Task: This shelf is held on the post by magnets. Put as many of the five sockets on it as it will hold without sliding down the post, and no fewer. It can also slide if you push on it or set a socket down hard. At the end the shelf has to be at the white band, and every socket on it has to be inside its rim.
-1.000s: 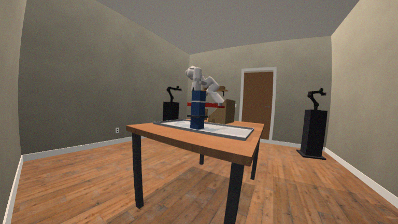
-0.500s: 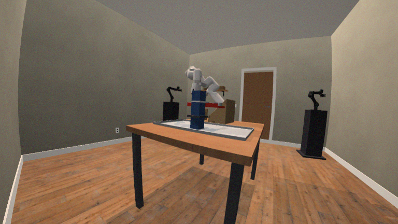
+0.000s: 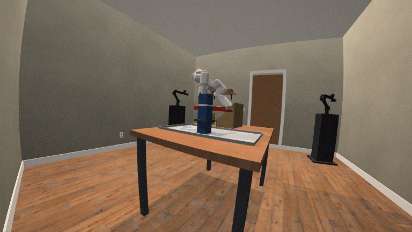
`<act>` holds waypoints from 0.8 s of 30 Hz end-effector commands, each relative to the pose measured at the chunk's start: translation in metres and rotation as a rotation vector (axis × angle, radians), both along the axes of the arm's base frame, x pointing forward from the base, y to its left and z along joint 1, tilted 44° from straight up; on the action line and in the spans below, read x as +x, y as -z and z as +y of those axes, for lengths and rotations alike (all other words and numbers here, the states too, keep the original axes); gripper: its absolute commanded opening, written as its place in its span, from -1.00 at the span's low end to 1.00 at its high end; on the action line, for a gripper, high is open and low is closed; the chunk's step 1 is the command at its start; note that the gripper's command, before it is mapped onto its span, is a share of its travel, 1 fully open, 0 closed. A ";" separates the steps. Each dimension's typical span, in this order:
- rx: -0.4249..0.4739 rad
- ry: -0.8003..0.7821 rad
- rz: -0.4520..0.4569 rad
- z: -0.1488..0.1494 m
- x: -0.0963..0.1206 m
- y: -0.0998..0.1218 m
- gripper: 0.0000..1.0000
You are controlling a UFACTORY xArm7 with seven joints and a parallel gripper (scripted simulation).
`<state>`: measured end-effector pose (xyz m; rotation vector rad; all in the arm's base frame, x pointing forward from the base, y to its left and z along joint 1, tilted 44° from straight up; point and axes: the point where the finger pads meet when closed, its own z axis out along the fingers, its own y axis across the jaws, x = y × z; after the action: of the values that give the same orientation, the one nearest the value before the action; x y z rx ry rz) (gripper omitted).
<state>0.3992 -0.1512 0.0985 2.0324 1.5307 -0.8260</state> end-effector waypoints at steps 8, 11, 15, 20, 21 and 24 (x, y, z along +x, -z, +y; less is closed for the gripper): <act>0.001 -0.003 -0.003 -0.001 0.001 0.002 -1.00; 0.001 -0.003 -0.003 -0.002 0.001 0.002 -1.00; 0.001 -0.003 -0.003 -0.002 0.001 0.003 -1.00; 0.001 -0.003 -0.003 -0.002 0.001 0.003 -1.00; 0.001 -0.003 -0.003 -0.002 0.001 0.003 -1.00; 0.001 -0.003 -0.003 -0.002 0.001 0.003 -1.00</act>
<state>0.3981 -0.1545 0.0950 2.0324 1.5306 -0.8262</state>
